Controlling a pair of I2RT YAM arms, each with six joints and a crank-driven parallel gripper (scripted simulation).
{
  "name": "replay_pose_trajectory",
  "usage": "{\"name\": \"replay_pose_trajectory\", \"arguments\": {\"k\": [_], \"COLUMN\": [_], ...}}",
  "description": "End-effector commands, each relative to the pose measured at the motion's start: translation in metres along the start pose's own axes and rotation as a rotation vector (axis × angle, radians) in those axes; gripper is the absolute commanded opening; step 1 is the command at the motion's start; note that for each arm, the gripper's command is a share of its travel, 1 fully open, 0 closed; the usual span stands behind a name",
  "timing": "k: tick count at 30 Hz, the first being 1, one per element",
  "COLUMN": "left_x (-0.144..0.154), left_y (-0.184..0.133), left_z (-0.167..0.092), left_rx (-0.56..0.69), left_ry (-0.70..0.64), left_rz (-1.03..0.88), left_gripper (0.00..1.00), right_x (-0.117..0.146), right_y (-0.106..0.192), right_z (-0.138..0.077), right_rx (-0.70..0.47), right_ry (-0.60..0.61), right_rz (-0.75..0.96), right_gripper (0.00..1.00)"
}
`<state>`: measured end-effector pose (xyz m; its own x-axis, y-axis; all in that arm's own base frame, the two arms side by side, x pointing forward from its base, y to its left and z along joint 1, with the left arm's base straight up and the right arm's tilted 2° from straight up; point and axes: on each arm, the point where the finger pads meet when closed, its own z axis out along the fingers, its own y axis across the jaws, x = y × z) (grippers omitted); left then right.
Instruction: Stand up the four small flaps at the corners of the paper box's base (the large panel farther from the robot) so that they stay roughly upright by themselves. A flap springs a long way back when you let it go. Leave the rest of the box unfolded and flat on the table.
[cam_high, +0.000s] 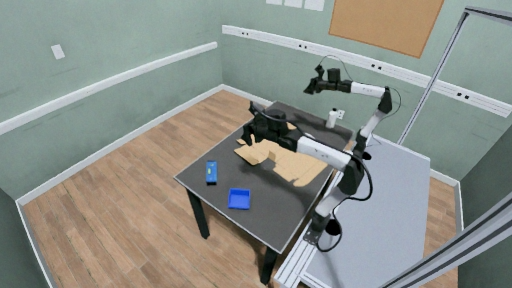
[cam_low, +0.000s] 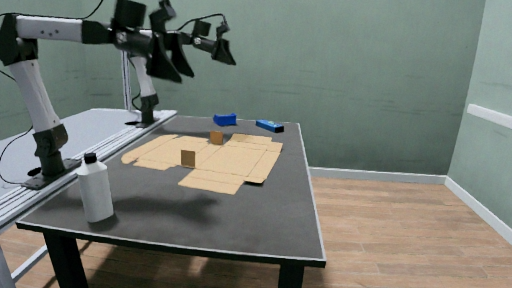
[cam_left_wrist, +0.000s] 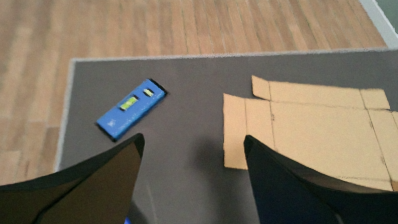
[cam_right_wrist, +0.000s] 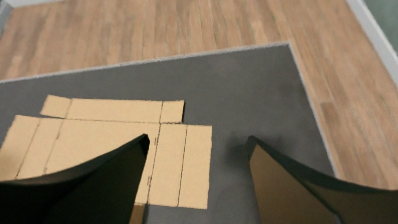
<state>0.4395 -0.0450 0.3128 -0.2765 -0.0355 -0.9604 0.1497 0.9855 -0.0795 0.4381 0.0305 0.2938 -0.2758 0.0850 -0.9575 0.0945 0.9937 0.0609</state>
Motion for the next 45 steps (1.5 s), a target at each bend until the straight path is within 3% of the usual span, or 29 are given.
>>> {"name": "replay_pose_trajectory", "arguments": {"k": [1,4,5,8,12,15,19,21,36,38,40,45], "left_x": [0.02,0.017,0.039,0.053,0.049,0.06,0.076,0.076,0.137,0.137,0.145,0.172], "left_y": [-0.023,-0.024,-0.026,-0.037,-0.053,-0.064,-0.079,-0.079,-0.133,-0.133,-0.141,-0.157], "left_z": [0.021,0.03,0.037,0.057,0.083,0.103,0.129,0.129,0.228,0.228,0.241,0.272], "left_rx": [0.056,0.041,0.038,0.037,0.041,0.041,0.042,0.042,0.042,0.042,0.042,0.037], "left_ry": [0.078,0.051,0.088,0.094,0.054,0.054,0.055,0.055,0.06,0.06,0.06,0.087], "left_rz": [-0.018,-0.015,-0.018,-0.018,-0.018,-0.019,-0.019,-0.019,-0.021,-0.021,-0.021,-0.016], "left_gripper": [0.81,0.81,0.81,0.81,0.81,0.81,0.81,0.81,0.81,0.81,0.81,0.81], "right_x": [0.034,0.039,0.036,0.061,0.082,0.079,0.1,0.1,0.183,0.183,0.194,0.192], "right_y": [0.001,0.004,0.007,0.012,0.021,0.031,0.041,0.041,0.074,0.074,0.079,0.079], "right_z": [0.023,0.029,0.035,0.053,0.077,0.097,0.122,0.122,0.215,0.215,0.227,0.227], "right_rx": [0.056,0.056,0.053,0.056,0.057,0.05,0.05,0.05,0.051,0.051,0.051,0.05], "right_ry": [0.073,0.071,0.053,0.072,0.073,0.036,0.035,0.035,0.041,0.041,0.042,0.042], "right_rz": [0.03,0.031,0.035,0.03,0.029,0.041,0.041,0.041,0.038,0.038,0.037,0.035], "right_gripper": [0.81,0.81,0.81,0.81,0.81,0.81,0.81,0.81,0.81,0.81,0.81,0.81]}}
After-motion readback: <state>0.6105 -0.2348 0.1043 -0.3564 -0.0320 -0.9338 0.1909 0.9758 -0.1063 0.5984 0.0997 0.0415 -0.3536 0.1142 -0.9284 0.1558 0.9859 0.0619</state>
